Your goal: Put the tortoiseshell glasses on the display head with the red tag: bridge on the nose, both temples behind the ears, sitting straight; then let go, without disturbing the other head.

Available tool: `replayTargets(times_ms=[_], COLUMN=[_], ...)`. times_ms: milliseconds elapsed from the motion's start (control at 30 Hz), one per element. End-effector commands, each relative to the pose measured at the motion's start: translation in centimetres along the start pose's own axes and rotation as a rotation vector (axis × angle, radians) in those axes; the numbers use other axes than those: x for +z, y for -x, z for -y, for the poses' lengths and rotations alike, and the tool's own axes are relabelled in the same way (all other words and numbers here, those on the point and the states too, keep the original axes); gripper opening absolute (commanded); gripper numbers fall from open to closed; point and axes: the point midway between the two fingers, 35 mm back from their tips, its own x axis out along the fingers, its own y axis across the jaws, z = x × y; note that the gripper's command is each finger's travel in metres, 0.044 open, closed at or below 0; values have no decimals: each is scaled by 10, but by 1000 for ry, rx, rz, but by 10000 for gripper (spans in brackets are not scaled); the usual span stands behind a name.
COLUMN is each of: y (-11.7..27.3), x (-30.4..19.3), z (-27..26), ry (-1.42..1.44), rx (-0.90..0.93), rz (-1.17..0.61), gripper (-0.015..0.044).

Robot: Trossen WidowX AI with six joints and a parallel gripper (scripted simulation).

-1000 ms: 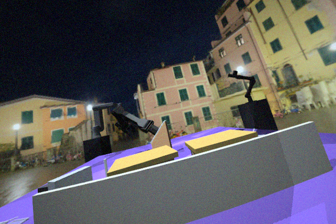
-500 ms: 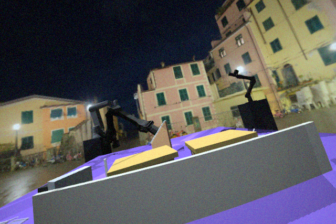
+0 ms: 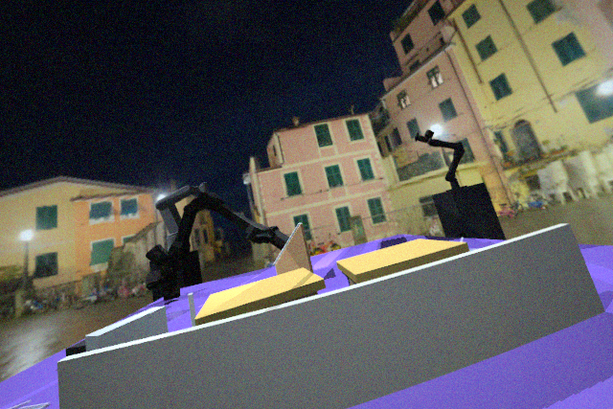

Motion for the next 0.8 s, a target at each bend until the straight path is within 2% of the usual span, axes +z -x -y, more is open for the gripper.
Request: replayTargets(times_ms=[0,400,767], y=[27,158,315], x=[33,127,163], z=[-28,-116,-179], ry=[-14,-10,93], rx=[99,464,795], rz=[98,414,664], gripper=[200,200,200])
